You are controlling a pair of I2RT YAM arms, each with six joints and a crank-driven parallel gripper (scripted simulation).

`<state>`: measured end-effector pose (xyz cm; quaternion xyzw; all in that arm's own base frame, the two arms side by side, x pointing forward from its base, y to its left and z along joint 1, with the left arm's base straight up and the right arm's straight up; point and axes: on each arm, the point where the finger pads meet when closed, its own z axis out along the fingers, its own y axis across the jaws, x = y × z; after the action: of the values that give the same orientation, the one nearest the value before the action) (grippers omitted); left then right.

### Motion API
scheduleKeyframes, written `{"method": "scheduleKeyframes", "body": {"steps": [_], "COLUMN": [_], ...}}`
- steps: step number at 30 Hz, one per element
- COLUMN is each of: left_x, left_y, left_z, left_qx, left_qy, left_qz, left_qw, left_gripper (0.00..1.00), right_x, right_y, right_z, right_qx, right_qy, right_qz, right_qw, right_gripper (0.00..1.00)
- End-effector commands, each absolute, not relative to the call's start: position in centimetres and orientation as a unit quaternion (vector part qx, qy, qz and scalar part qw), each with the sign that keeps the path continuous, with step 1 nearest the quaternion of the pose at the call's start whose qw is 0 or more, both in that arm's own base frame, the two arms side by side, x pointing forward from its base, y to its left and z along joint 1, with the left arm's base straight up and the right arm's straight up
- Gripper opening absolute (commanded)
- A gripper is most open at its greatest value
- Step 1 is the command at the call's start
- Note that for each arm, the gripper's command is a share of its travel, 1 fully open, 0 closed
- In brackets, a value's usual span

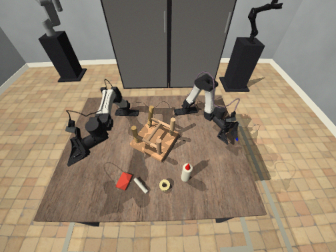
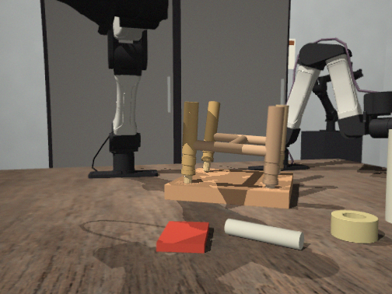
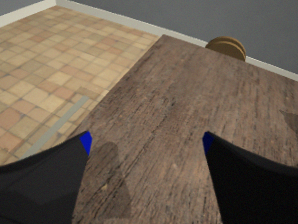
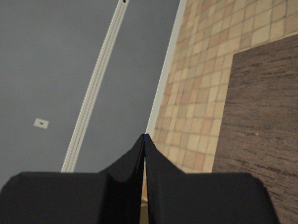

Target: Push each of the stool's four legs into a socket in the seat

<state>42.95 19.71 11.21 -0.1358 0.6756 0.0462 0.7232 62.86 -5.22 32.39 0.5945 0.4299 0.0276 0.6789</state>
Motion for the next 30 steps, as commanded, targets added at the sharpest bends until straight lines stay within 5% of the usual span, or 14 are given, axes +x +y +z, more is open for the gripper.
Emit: {"method": "scheduleKeyframes", "body": {"steps": [1,21,22,30], "left_x": [43.02,43.02,43.02,43.02], "left_y": [19.75,19.75,19.75,19.75], "left_z": [11.64,11.64,11.64,11.64], "left_qx": [-0.134,-0.134,-0.134,-0.134], "left_qy": [0.672,0.672,0.672,0.672], "left_qz": [0.048,0.048,0.048,0.048], "left_qw": [0.727,0.727,0.727,0.727], "left_gripper": [1.0,1.0,0.74,0.74], "right_x": [62.7,62.7,62.7,62.7], "right_y": [-5.24,-5.24,-5.24,-5.24], "right_z": [33.13,33.13,33.13,33.13], "right_qx": [0.595,0.595,0.595,0.595], "right_qy": [0.425,0.425,0.425,0.425], "right_qz": [0.033,0.033,0.033,0.033], "right_qw": [0.682,0.682,0.682,0.682], "right_gripper": [0.0,0.0,0.0,0.0]}}
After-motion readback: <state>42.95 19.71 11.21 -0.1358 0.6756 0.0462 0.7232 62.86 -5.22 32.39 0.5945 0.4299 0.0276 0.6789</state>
